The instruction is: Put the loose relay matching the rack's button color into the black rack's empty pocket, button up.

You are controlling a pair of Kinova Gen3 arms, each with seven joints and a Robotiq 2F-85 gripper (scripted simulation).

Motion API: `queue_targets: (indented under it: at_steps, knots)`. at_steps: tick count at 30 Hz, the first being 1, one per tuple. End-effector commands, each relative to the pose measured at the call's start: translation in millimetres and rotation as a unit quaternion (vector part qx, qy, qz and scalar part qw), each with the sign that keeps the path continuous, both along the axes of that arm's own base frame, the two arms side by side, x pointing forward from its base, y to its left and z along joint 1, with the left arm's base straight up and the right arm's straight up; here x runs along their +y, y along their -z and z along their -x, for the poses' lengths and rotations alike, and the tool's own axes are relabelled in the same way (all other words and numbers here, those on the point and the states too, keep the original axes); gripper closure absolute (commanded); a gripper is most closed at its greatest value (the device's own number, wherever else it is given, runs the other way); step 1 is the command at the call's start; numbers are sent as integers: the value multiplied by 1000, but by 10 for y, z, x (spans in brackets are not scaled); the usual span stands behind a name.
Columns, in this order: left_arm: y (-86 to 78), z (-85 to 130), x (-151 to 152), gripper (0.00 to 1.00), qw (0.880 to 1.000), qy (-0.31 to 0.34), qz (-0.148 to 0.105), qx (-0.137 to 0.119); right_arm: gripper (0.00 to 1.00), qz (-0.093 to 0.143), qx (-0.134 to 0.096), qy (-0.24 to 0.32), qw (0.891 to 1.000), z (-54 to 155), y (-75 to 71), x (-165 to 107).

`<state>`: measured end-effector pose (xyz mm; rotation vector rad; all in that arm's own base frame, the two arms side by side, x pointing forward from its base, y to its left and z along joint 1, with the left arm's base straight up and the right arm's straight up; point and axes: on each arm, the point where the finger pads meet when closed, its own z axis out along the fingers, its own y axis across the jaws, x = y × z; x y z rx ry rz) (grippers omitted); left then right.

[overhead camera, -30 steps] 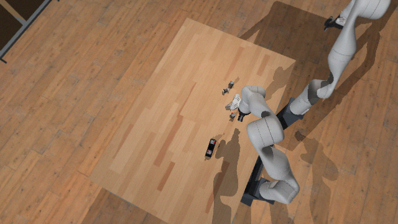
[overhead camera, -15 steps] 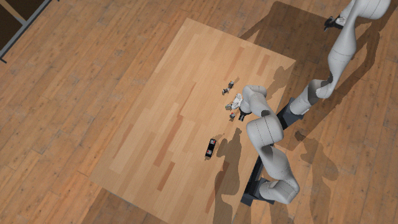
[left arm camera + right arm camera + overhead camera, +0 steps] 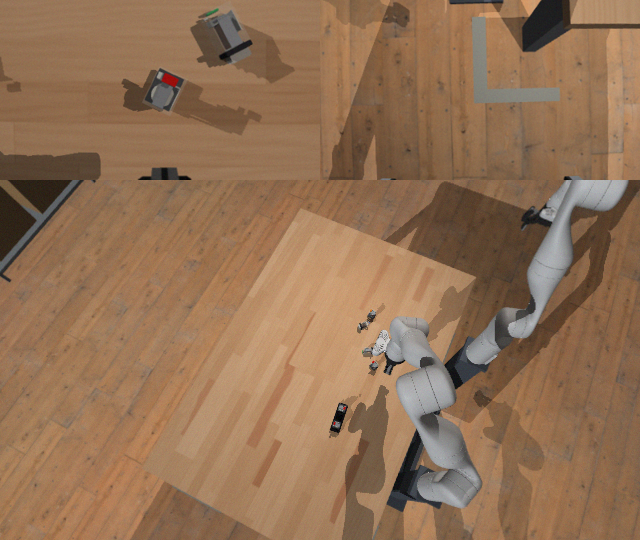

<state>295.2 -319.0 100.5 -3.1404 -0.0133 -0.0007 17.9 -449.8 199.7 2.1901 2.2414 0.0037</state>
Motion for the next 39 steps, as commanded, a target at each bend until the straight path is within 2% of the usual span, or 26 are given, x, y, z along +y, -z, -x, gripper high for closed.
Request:
queue_targets:
  at_steps: [1, 22, 29, 35, 39]
  knots:
    - [-7, -3, -8, 903, 1000, 8, -1, -1, 2, -2, 4, -5, 1000, 32, -3, 0]
    - [-7, -4, -9, 903, 1000, 7, -1, -1, 2, -2, 4, -5, 1000, 32, -3, 0]
    - [-11, -27, -11, 903, 1000, -14, -2, -1, 2, -2, 4, -5, 1000, 32, -3, 0]
    - [-15, -89, -4, 903, 995, -100, -3, 2, 2, -2, 4, -5, 1000, 32, -3, 0]
    - [-21, -158, 4, 903, 982, -190, -6, 3, 2, -2, 4, -5, 1000, 32, -3, 0]
